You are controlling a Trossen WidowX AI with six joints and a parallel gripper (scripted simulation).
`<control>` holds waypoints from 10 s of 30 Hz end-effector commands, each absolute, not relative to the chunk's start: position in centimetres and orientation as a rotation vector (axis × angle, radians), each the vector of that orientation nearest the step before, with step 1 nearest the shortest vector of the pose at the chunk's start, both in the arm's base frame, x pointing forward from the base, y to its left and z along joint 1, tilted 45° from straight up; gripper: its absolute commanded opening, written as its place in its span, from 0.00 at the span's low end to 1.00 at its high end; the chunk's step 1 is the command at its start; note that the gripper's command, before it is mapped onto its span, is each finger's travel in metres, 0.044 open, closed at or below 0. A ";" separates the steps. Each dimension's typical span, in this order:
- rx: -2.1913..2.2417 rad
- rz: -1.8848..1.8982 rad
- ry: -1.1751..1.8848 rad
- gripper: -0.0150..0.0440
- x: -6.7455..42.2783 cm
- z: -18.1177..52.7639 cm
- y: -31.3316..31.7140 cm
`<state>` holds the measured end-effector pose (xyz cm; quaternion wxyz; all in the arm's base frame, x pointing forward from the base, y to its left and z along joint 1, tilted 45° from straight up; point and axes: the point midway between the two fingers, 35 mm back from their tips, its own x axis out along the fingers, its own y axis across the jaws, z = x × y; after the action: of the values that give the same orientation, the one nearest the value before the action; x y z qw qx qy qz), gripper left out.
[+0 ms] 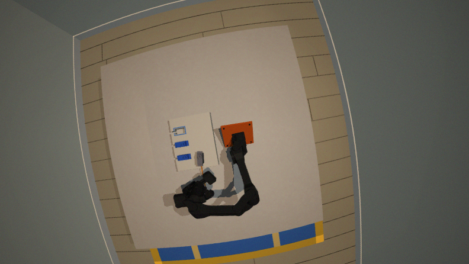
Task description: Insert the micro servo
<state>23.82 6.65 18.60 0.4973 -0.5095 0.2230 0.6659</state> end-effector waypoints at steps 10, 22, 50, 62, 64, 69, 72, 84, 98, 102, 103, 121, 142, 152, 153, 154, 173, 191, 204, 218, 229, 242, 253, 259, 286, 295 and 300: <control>-0.815 1.494 0.677 1.00 23.4 15.3 1.9; -0.507 1.354 0.710 1.00 22.5 13.6 -1.3; -0.507 1.354 0.709 1.00 22.9 10.4 2.0; -0.507 1.354 0.709 0.47 22.9 10.4 2.0; -0.507 1.354 0.709 0.44 22.9 10.4 2.0; -0.507 1.354 0.709 0.32 22.9 10.6 1.8; -0.508 1.354 0.710 0.25 22.8 11.2 1.2; -0.507 1.355 0.710 0.25 22.2 13.0 0.3; -0.508 1.354 0.710 0.25 22.7 11.3 -1.4; -0.509 1.354 0.711 0.25 22.7 10.1 -2.7; -0.509 1.354 0.711 0.25 22.7 9.8 -3.0; -0.513 1.352 0.714 0.25 22.4 3.5 -9.5; -0.369 1.271 0.829 0.25 22.1 -0.2 -13.4; -0.094 1.103 1.027 0.25 22.1 -0.2 -13.4; -0.067 1.085 1.046 0.25 22.1 -0.2 -13.4; -0.039 1.067 1.064 0.25 22.1 -0.2 -13.4; 0.483 0.678 1.367 0.25 22.1 -0.2 -13.4; 0.605 0.576 1.424 0.25 24.8 -0.1 -13.6; 0.604 0.576 1.421 0.25 30.0 0.1 -13.9; 0.634 0.551 1.433 0.25 33.1 0.1 -14.0; 0.634 0.551 1.433 0.25 33.2 -1.0 -12.8; 0.634 0.551 1.433 0.25 33.3 -1.2 -12.7; 0.635 0.552 1.433 0.25 33.3 -1.7 -12.3; 0.635 0.552 1.433 0.25 33.4 -2.1 -11.9; 0.635 0.553 1.432 0.25 33.6 -4.0 -9.9; 0.635 0.553 1.432 0.25 33.7 -4.7 -9.3; 0.636 0.553 1.432 0.39 33.6 -4.8 -9.2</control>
<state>33.59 -9.20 -4.76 0.6740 0.2797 0.6374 0.2474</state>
